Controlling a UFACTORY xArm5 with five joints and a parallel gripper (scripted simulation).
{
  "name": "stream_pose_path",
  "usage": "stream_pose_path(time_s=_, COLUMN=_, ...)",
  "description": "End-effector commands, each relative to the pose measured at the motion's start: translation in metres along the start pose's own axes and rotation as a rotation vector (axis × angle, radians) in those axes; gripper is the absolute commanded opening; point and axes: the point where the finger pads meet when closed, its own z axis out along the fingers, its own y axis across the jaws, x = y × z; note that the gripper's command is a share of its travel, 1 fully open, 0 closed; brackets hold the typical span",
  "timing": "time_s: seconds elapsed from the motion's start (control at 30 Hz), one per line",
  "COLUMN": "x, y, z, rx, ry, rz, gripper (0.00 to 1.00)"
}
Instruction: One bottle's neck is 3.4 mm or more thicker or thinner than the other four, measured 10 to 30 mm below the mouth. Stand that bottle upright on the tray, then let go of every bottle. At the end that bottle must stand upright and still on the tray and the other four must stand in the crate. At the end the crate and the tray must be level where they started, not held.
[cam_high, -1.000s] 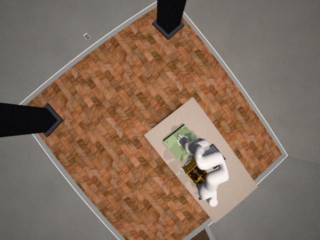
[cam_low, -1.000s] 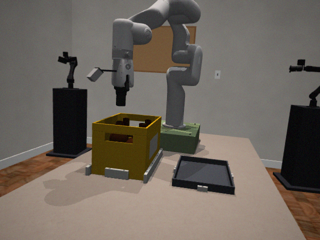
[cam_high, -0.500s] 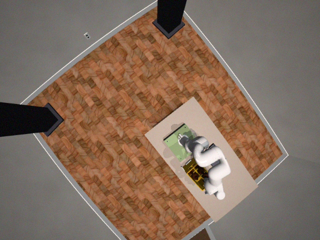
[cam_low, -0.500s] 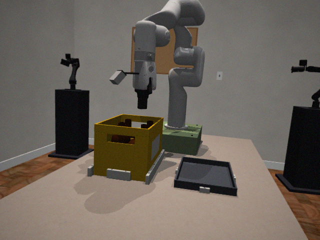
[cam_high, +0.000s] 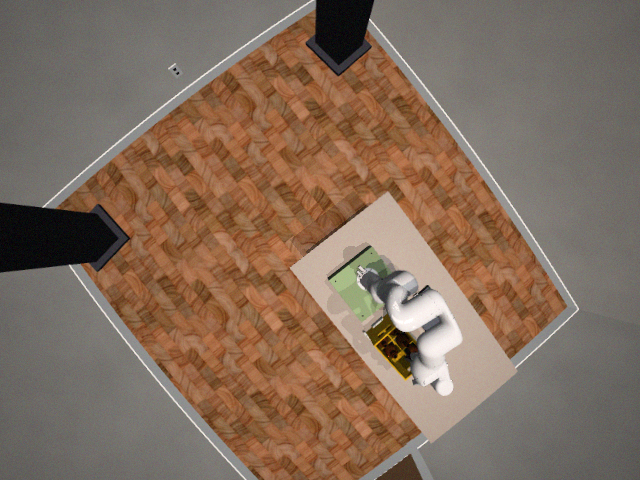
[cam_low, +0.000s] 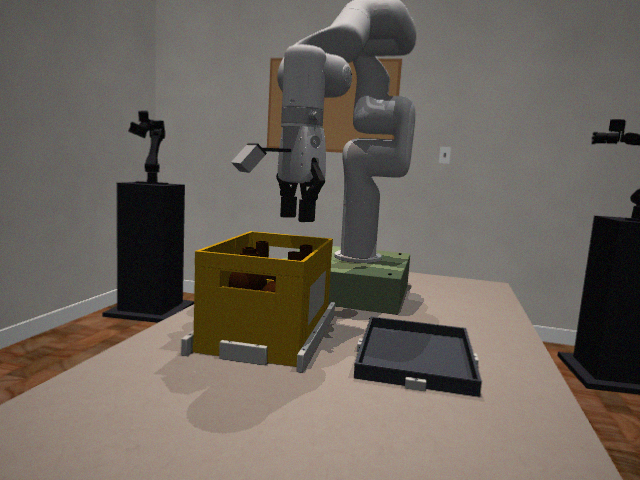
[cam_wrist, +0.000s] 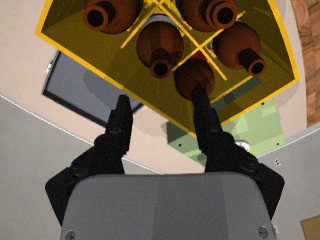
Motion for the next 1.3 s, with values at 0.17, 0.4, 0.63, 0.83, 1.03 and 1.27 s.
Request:
stream_pose_path(time_s=0.17, x=0.0008, y=-0.0008, z=-0.0014, rx=0.002, ry=0.003, rz=0.000, gripper=0.65)
stream_pose_path(time_s=0.4, x=0.0008, y=-0.0008, z=-0.0014, rx=0.002, ry=0.003, rz=0.000, gripper=0.65)
stream_pose_path(time_s=0.63, x=0.0008, y=-0.0008, z=-0.0014, rx=0.002, ry=0.003, rz=0.000, gripper=0.65)
stream_pose_path(time_s=0.83, x=0.0008, y=-0.0008, z=-0.0013, rx=0.002, ry=0.003, rz=0.000, gripper=0.65)
stream_pose_path(time_s=1.03, x=0.0008, y=-0.0008, z=-0.0005, rx=0.002, ry=0.003, rz=0.000, gripper=0.65)
stream_pose_path(time_s=1.27, x=0.0009, y=-0.0008, z=0.0032, rx=0.002, ry=0.003, rz=0.000, gripper=0.65)
